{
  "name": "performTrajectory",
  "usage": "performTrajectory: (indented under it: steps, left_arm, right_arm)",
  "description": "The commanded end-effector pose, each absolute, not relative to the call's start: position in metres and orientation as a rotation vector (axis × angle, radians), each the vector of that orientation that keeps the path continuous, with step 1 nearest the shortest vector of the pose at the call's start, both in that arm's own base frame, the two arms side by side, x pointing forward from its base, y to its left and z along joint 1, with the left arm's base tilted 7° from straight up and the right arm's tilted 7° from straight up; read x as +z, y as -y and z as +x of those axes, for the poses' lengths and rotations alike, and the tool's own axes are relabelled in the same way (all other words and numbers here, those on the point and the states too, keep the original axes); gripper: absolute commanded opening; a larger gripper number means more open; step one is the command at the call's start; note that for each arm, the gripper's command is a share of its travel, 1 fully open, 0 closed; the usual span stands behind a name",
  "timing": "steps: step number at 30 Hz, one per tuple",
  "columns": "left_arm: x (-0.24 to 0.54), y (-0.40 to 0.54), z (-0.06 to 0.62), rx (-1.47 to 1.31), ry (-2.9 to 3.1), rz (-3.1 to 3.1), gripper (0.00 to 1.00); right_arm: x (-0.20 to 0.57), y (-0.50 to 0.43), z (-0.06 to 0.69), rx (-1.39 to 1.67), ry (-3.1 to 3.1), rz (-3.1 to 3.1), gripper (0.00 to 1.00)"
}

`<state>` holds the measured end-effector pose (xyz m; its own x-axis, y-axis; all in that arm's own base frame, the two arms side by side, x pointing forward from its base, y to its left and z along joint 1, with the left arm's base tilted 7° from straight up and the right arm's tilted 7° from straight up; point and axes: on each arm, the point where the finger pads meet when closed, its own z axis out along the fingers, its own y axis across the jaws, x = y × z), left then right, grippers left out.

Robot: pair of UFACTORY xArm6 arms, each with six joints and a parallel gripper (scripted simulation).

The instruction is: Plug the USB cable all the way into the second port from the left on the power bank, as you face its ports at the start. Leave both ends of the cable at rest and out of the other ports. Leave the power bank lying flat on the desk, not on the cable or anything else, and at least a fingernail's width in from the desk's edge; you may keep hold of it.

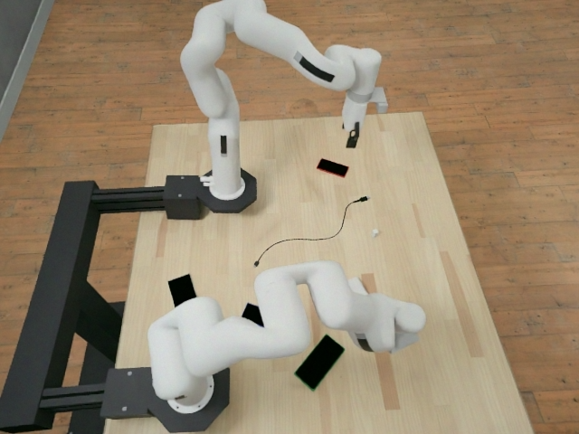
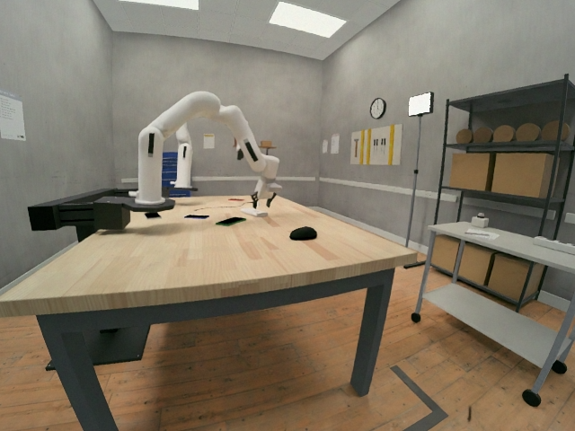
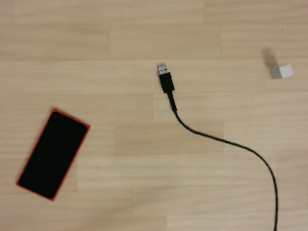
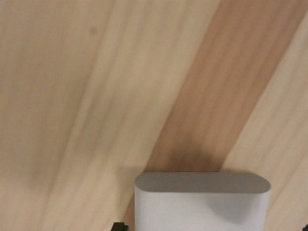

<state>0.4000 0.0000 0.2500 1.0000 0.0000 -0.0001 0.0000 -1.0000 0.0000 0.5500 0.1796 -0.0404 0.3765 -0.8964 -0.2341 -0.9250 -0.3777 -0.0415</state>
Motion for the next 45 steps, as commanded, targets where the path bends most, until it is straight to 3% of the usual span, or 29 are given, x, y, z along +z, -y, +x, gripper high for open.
performTrajectory:
  steps: [1, 36, 37, 45]
  left_arm:
    - [0.252, 0.0, 0.401, 0.008, 0.0, 3.142, 1.0]
    - [0.252, 0.0, 0.401, 0.008, 0.0, 3.142, 1.0]
    - [0.252, 0.0, 0.401, 0.008, 0.0, 3.142, 1.0]
    - [0.252, 0.0, 0.401, 0.008, 0.0, 3.142, 1.0]
  right_arm:
    - [-0.048, -0.182, 0.551, 0.254, -1.644, -2.463, 1.0]
    - [-0.082, -0.191, 0.551, 0.249, -1.643, -2.46, 1.0]
    - [-0.082, -0.191, 0.551, 0.249, -1.643, -2.46, 0.01]
    - [-0.082, -0.191, 0.551, 0.249, -1.643, -2.46, 0.01]
